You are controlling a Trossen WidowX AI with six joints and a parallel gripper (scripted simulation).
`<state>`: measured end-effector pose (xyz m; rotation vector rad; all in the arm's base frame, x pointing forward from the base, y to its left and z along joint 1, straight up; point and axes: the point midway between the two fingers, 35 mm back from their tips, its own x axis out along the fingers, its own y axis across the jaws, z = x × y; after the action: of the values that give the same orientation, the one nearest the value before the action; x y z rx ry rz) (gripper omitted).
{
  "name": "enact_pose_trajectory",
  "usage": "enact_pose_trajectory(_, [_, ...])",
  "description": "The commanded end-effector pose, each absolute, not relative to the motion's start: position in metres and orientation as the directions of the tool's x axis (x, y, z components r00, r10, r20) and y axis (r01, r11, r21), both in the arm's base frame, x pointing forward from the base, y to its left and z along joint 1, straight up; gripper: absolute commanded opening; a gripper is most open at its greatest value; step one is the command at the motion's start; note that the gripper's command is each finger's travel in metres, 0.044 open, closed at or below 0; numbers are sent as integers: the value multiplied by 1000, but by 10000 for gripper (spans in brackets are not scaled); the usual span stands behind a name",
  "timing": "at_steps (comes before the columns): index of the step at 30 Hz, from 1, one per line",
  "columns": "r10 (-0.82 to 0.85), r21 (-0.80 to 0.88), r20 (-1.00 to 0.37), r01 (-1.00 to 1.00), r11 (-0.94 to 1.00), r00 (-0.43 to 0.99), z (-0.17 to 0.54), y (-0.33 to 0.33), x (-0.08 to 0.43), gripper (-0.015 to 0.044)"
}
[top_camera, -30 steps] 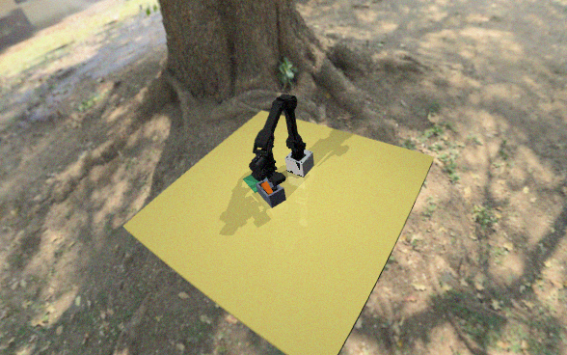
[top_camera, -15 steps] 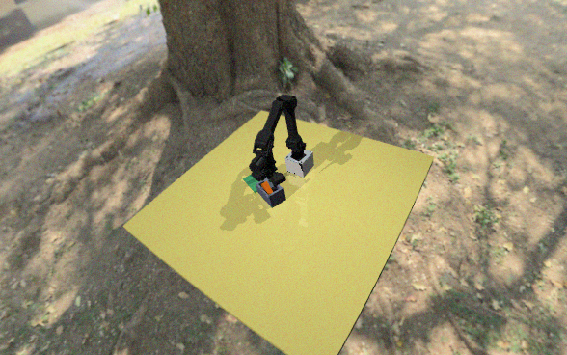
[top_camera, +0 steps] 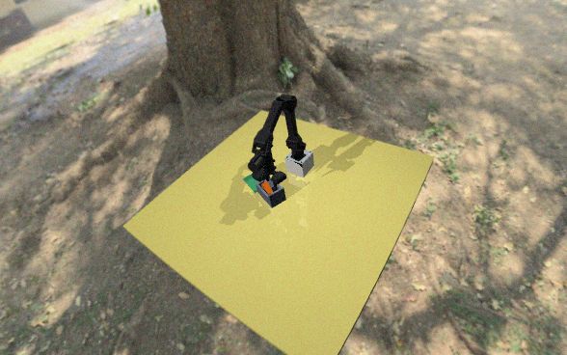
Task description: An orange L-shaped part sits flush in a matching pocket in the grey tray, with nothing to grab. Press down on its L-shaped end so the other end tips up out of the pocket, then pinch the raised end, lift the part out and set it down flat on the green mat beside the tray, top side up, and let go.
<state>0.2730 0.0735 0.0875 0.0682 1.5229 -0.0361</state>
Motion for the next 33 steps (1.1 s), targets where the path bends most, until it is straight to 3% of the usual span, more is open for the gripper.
enact_pose_trajectory(1, [16,9,-999,-145,989,42,86,61,272,280])
enact_pose_trajectory(7, [11,-13,-999,-604,797,35,86,35,271,280])
enact_pose_trajectory(14, [7,-24,-1000,-944,329,28,85,7,266,280])
enact_pose_trajectory(17, [7,-24,-1000,-978,209,26,85,1,264,280])
enact_pose_trajectory(33, [7,-24,-1000,-978,209,26,81,1,265,280])
